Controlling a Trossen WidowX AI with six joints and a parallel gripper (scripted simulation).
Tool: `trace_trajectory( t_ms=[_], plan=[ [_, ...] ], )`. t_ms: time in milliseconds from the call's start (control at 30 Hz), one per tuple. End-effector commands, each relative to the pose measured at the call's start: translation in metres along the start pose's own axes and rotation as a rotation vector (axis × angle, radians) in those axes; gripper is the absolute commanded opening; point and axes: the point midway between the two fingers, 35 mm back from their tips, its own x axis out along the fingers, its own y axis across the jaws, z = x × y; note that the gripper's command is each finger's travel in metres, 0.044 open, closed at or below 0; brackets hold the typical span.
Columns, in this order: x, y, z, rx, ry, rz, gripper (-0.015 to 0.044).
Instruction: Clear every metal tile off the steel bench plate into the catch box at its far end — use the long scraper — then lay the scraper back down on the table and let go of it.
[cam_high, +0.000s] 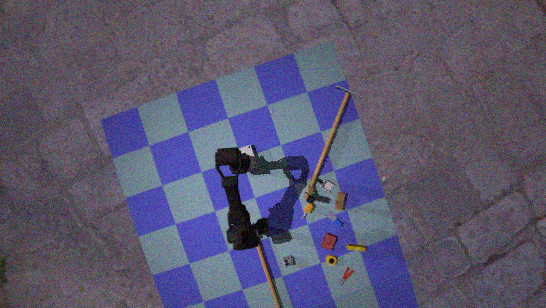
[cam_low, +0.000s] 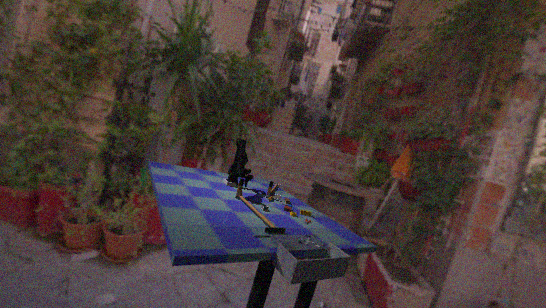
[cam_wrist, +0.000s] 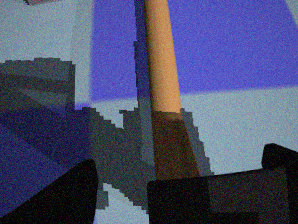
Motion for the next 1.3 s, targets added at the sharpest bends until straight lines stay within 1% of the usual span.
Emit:
trace_trajectory(
  t_ms=[0, 200, 400, 467, 767, 1267],
  plan=[
    [-0.001, 0.000, 0.000, 0.000, -0.001, 0.000, 0.0256],
    [-0.001, 0.000, 0.000, 0.000, -0.001, 0.000, 0.0099],
    [-0.001, 0.000, 0.000, 0.000, -0.001, 0.000, 0.0059],
    [-0.001, 0.000, 0.000, 0.000, -0.001, 0.000, 0.0006],
    [-0.002, 0.002, 0.002, 0.000, -0.001, 0.000, 0.0000],
    [-0.002, 0.022, 0.001, -0.002, 0.005, 0.004, 0.0000]
  ],
)
